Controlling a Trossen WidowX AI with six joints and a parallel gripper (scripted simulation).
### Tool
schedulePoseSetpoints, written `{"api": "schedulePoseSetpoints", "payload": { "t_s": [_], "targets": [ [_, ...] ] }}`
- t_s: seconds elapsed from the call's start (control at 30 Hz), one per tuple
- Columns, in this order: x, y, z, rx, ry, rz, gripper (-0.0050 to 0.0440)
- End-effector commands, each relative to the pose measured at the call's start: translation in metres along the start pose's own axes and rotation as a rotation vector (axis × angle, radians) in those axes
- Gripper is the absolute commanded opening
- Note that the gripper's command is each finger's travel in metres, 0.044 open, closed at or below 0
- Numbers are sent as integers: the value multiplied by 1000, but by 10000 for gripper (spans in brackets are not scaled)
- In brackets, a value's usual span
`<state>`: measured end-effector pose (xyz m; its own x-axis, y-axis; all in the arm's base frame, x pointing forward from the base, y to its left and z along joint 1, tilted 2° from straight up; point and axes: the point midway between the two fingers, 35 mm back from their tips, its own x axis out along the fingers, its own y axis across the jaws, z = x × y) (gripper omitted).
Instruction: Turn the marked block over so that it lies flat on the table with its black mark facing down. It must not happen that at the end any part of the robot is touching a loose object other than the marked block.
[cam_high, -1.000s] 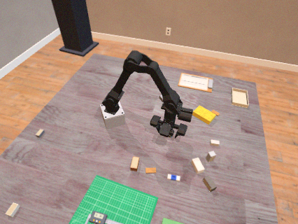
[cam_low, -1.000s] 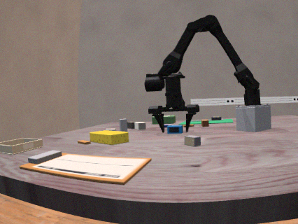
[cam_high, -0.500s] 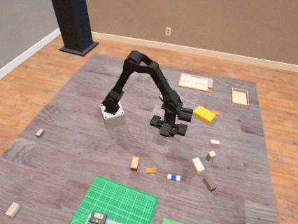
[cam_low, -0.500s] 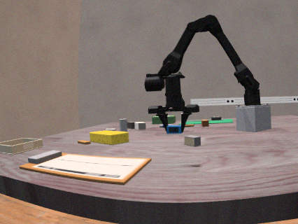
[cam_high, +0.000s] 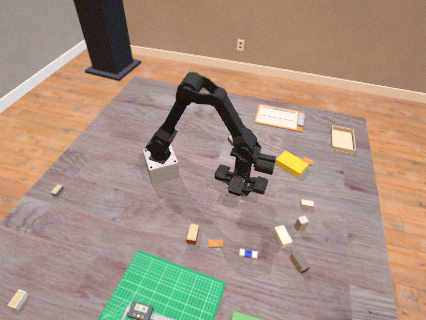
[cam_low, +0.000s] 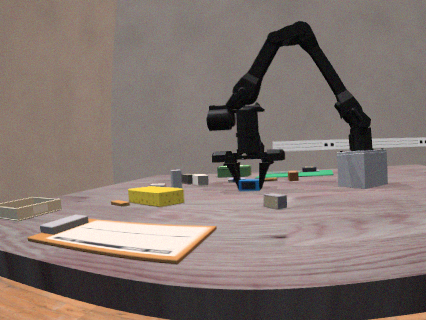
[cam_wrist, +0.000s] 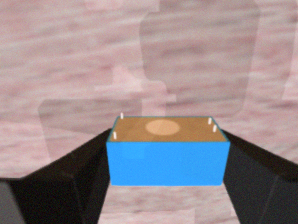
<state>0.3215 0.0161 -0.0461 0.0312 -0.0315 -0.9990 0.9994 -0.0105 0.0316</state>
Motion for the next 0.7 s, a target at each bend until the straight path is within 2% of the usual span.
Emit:
{"api": "schedulePoseSetpoints", "payload": {
  "t_s": [0.0, 0.4, 0.67],
  "targets": [
    [-4, 2, 0, 0, 7, 12, -50],
    [-5, 3, 0, 0, 7, 14, -50],
    [-18, 10, -1, 1, 9, 42, -50]
  ]
}}
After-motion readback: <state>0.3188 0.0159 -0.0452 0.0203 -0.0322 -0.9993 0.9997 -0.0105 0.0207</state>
